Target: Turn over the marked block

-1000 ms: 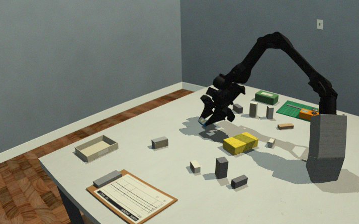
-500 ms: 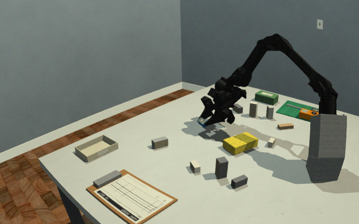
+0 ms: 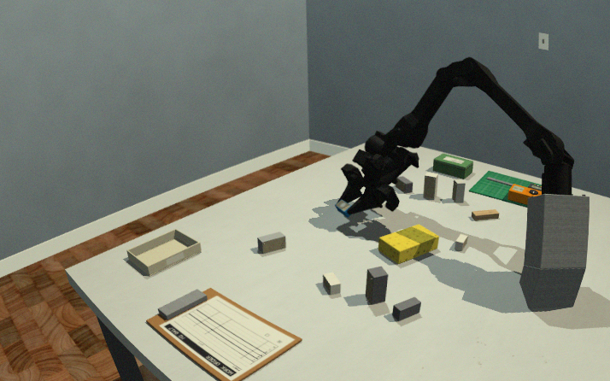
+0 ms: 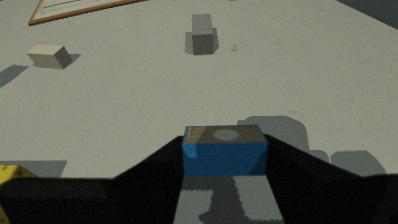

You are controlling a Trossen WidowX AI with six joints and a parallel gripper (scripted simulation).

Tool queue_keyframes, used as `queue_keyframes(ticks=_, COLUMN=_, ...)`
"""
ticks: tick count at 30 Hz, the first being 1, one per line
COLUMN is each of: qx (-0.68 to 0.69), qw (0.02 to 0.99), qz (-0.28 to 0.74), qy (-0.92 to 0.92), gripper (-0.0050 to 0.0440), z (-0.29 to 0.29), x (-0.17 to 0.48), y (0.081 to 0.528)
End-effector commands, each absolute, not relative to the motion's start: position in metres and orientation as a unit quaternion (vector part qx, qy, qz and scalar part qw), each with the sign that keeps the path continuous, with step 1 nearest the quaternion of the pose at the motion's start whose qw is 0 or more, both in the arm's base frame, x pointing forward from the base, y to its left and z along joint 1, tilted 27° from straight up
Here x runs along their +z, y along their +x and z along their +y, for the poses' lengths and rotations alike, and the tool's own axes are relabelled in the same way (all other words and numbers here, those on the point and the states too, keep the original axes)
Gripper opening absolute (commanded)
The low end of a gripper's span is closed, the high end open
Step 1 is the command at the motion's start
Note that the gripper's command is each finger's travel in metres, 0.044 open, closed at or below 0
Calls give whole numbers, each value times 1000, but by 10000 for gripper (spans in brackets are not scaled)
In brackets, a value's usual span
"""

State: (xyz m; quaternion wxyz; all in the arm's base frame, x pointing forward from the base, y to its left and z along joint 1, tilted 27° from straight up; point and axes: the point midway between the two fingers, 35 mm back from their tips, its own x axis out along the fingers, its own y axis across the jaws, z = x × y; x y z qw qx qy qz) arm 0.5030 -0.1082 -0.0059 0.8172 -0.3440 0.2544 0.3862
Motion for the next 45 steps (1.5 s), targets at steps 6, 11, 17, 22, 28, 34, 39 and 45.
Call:
queue_keyframes(ticks=6, qx=384, qw=818, qz=248, qy=-350, gripper=-50, z=-110, x=0, y=506)
queue_keyframes(ticks=11, qx=384, qw=818, qz=248, qy=-350, gripper=-50, z=-110, x=0, y=506)
queue_keyframes(ticks=17, qx=383, qw=818, qz=248, qy=-350, gripper=-50, z=-110, x=0, y=506)
queue_keyframes(ticks=22, qx=382, qw=818, qz=246, qy=-352, gripper=-50, z=-111, x=1, y=507)
queue_keyframes(ticks=28, qx=382, qw=818, qz=246, qy=-352, gripper=-50, z=-113, x=-1, y=508)
queue_keyframes(ticks=34, qx=383, qw=818, qz=246, qy=-352, gripper=-50, z=-114, x=-3, y=509)
queue_keyframes(ticks=39, qx=382, qw=818, qz=245, qy=-353, gripper=-50, z=-116, x=-7, y=510)
queue_keyframes(ticks=45, qx=382, qw=818, qz=245, qy=-353, gripper=-50, z=-119, x=-12, y=510)
